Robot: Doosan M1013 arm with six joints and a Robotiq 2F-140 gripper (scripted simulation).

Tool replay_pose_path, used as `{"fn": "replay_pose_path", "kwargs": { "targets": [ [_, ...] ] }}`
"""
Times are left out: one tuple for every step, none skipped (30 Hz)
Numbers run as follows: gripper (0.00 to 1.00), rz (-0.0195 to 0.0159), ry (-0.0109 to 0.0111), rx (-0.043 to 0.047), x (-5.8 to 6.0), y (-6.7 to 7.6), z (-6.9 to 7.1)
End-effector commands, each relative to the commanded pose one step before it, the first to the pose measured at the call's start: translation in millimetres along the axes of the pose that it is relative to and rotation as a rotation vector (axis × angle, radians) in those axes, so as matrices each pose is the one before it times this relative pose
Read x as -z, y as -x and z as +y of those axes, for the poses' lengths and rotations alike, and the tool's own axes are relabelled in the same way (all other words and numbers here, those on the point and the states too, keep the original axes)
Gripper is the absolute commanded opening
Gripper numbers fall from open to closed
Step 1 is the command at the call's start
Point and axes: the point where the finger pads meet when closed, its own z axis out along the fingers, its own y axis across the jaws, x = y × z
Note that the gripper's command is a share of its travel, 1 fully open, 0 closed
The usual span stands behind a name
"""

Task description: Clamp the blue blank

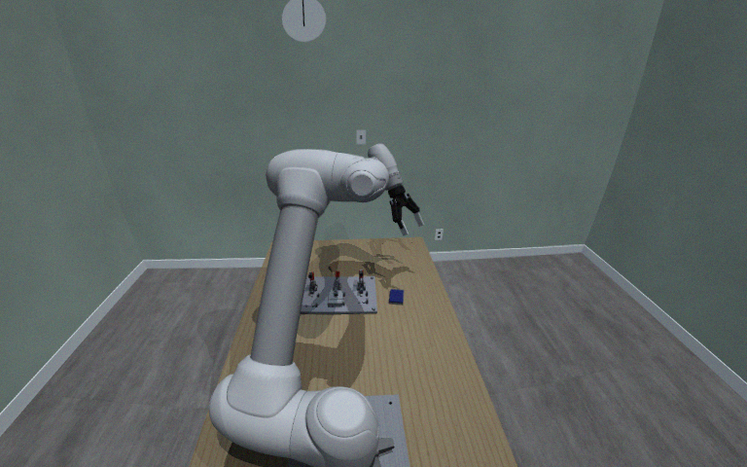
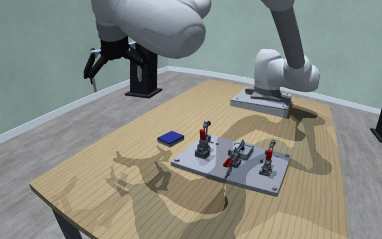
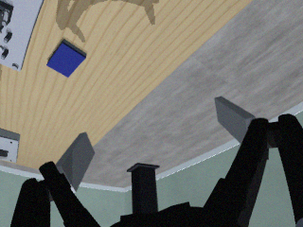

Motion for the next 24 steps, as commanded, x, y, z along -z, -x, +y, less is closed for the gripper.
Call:
{"fn": "replay_pose_path", "kwargs": {
  "targets": [
    [1.00,0.00021,0.00011,-0.00003,0.18,0.16,-0.06],
    [1.00,0.00000,0.00000,0.00000,0.00,0.00,0.00],
    [1.00,0.00000,0.00000,0.00000,0.00,0.00,0.00],
    [1.00,0.00000,0.00000,0.00000,0.00,0.00,0.00],
    [1.00,0.00000,0.00000,0.00000,0.00,0.00,0.00],
    [1.00,0.00000,0.00000,0.00000,0.00,0.00,0.00],
    [1.00,0.00000,0.00000,0.00000,0.00,0.00,0.00],
    [1.00,0.00000,0.00000,0.00000,0.00,0.00,0.00],
    [1.00,0.00000,0.00000,0.00000,0.00,0.00,0.00],
    [1.00,0.00000,0.00000,0.00000,0.00,0.00,0.00],
    [1.00,0.00000,0.00000,0.00000,0.00,0.00,0.00],
    [1.00,0.00000,0.00000,0.00000,0.00,0.00,0.00],
    [1.00,0.00000,0.00000,0.00000,0.00,0.00,0.00],
    [1.00,0.00000,0.00000,0.00000,0.00,0.00,0.00],
    [1.00,0.00000,0.00000,0.00000,0.00,0.00,0.00],
    [1.00,0.00000,0.00000,0.00000,0.00,0.00,0.00],
    [1.00,0.00000,0.00000,0.00000,0.00,0.00,0.00],
    [1.00,0.00051,0.00029,-0.00066,0.08,-0.19,-0.23],
    [1.00,0.00332,0.00187,-0.00424,0.52,-1.19,-1.50],
    [1.00,0.00825,0.00447,-0.01049,1.26,-2.93,-3.75],
    [1.00,0.01472,0.00737,-0.01858,2.15,-5.08,-6.77],
    [1.00,0.02224,0.00978,-0.02782,3.01,-7.32,-10.44],
    [1.00,0.03029,0.01091,-0.03764,3.70,-9.29,-14.68],
    [1.00,0.03828,0.01015,-0.04753,4.08,-10.61,-19.34]
  ]
}}
